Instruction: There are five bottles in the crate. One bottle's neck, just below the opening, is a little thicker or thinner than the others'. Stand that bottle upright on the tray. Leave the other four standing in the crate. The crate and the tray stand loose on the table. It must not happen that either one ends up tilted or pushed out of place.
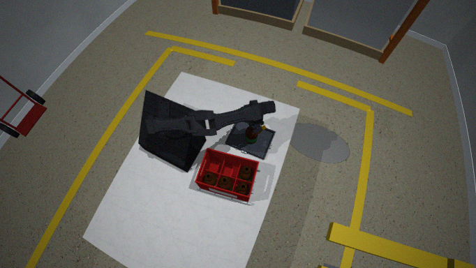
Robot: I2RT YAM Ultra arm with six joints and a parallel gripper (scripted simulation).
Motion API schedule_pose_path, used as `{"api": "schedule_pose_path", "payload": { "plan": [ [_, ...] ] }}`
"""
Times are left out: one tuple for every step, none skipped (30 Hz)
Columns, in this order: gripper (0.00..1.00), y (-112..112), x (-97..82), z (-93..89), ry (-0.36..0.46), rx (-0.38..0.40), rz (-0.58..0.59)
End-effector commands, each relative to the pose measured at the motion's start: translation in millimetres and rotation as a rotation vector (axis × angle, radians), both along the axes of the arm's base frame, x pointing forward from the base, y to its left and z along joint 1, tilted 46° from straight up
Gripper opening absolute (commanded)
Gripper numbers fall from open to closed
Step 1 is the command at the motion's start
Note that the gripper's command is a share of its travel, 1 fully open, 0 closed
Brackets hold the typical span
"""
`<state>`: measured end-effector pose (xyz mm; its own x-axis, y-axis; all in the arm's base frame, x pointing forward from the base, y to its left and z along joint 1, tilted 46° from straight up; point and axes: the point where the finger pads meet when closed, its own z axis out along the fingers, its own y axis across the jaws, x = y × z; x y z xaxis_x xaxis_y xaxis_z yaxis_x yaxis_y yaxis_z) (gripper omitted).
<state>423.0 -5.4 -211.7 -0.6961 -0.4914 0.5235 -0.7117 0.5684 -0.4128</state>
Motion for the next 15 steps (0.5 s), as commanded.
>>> {"api": "schedule_pose_path", "payload": {
  "plan": [
    [1.00, 11.9, 8.0, 7.5, -0.029, 0.012, 0.024],
    [1.00, 11.9, 8.0, 7.5, -0.029, 0.012, 0.024],
    [1.00, 11.9, 8.0, 7.5, -0.029, 0.012, 0.024],
    [1.00, 11.9, 8.0, 7.5, -0.029, 0.012, 0.024],
    [1.00, 11.9, 8.0, 7.5, -0.029, 0.012, 0.024],
    [1.00, 11.9, 8.0, 7.5, -0.029, 0.012, 0.024],
    [1.00, 11.9, 8.0, 7.5, -0.029, 0.012, 0.024],
    [1.00, 11.9, 8.0, 7.6, -0.029, 0.012, 0.024],
    [1.00, 12.0, 8.1, 7.7, -0.029, 0.012, 0.024],
    [1.00, 12.0, 8.1, 7.7, -0.029, 0.012, 0.024],
    [1.00, 12.0, 8.1, 7.7, -0.029, 0.012, 0.024],
    [1.00, 12.1, 8.3, 8.0, -0.029, 0.012, 0.024],
    [1.00, 12.3, 8.7, 8.7, -0.029, 0.012, 0.024],
    [1.00, 12.7, 9.3, 9.8, -0.030, 0.012, 0.023],
    [1.00, 13.2, 10.2, 11.3, -0.031, 0.013, 0.022]
  ]
}}
